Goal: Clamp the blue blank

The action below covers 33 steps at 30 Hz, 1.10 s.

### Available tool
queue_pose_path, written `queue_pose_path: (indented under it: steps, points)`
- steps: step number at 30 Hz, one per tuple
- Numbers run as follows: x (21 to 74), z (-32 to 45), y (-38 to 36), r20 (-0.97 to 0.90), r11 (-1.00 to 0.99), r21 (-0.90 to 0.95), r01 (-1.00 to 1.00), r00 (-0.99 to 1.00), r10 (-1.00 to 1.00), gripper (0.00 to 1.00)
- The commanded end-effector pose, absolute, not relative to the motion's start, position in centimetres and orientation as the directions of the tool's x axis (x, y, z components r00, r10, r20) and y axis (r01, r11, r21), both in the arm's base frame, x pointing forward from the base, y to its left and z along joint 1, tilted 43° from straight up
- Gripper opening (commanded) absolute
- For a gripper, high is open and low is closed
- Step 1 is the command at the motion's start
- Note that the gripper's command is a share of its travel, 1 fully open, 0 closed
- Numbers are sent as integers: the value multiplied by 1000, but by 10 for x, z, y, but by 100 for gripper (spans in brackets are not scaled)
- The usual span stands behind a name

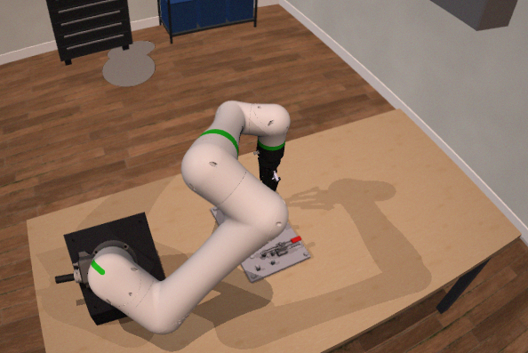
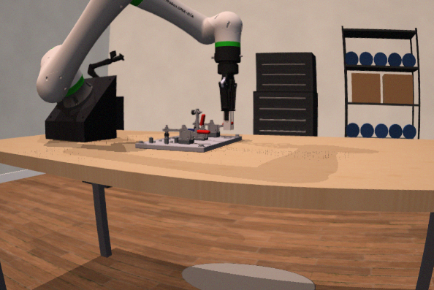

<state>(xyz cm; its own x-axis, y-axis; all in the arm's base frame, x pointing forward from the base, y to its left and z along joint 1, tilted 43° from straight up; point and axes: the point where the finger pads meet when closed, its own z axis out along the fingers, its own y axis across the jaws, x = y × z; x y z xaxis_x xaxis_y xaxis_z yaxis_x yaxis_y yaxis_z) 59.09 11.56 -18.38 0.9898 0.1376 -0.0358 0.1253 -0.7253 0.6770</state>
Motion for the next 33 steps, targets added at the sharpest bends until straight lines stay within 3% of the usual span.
queue_pose_path:
  steps: [1, 27, 28, 33]
  points:
    - [590, -184, 115, -37, -725, 677, 125, 990, 137, 0]
    - [593, -189, 112, -37, -725, 677, 125, 990, 137, 0]
    - [593, -189, 112, -37, -725, 677, 125, 990, 137, 28]
    - [593, -189, 112, -37, -725, 677, 125, 990, 137, 28]
